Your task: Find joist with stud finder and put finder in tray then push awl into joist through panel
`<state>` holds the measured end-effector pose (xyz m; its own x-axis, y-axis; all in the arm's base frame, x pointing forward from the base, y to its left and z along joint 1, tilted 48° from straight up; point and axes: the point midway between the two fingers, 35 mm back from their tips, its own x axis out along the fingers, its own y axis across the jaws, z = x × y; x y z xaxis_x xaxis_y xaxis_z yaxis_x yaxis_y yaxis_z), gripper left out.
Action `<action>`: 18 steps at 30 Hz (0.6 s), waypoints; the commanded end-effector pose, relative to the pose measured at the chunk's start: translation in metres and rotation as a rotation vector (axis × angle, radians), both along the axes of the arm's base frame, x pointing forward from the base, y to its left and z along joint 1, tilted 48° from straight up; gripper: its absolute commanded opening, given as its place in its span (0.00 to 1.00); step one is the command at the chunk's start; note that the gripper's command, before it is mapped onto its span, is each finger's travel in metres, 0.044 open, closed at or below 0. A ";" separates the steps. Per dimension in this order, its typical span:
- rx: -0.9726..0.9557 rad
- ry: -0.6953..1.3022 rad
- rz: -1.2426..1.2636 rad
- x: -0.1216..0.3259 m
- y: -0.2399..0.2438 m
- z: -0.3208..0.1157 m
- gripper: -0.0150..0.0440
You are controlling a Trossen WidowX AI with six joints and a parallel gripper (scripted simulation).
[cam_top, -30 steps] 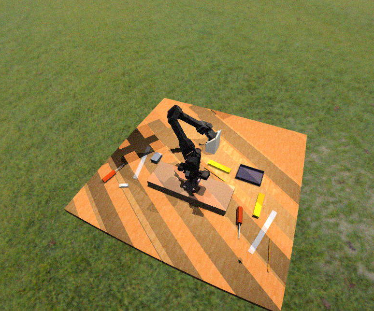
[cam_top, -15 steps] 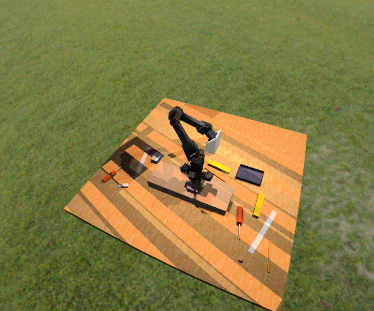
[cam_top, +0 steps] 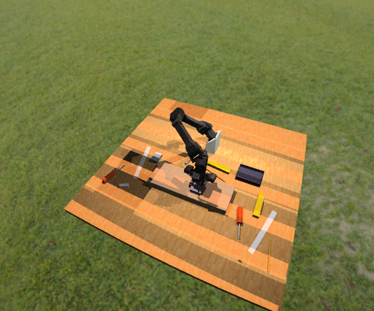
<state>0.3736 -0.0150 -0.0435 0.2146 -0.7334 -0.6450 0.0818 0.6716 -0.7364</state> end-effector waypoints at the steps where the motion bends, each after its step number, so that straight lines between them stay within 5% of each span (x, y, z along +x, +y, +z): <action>1: 0.006 0.001 0.000 0.001 0.006 -0.007 0.25; 18: 0.007 0.000 0.000 0.002 0.023 -0.024 0.25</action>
